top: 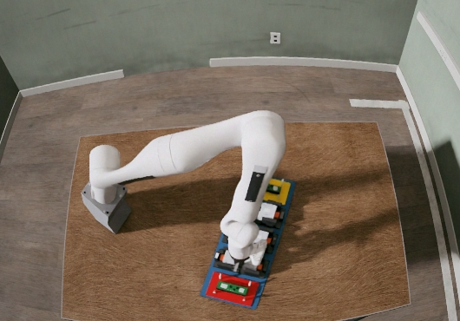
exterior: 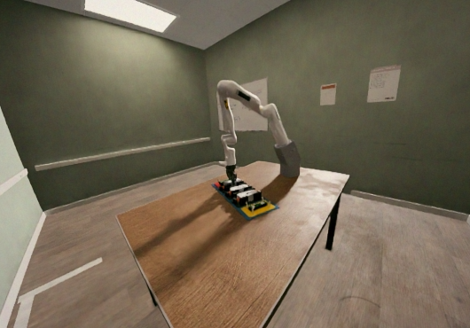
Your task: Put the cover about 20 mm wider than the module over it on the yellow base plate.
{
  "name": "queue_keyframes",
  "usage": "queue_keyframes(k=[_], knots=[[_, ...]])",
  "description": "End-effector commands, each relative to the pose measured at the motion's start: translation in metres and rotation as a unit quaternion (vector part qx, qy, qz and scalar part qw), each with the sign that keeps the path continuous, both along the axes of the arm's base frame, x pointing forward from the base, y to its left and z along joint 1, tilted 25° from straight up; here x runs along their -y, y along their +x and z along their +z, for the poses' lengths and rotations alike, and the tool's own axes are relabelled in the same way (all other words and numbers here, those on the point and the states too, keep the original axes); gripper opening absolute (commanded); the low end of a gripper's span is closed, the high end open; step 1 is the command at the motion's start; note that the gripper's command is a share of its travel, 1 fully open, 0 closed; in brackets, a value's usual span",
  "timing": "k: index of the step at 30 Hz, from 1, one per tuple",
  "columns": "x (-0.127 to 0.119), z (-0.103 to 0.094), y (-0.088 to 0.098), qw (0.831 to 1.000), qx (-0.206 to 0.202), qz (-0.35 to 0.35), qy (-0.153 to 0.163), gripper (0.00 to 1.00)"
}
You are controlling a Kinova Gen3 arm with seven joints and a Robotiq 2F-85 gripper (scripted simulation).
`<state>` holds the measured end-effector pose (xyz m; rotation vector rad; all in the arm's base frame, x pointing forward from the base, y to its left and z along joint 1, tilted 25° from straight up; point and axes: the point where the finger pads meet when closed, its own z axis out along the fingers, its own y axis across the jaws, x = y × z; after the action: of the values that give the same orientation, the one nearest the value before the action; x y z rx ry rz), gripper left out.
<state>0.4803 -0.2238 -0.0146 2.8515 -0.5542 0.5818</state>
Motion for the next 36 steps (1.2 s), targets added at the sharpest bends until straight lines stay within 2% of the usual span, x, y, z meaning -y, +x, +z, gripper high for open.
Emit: queue_keyframes(k=[1,9,19,36], knots=[[-0.003,0.012,-0.004,1.000,0.001,0.000,0.000,0.00],[-0.004,0.015,-0.005,1.000,0.001,0.000,0.000,0.00],[-0.011,0.042,-0.015,1.000,0.001,0.000,0.000,0.00],[-0.011,0.042,-0.015,1.000,0.001,0.000,0.000,0.01]])
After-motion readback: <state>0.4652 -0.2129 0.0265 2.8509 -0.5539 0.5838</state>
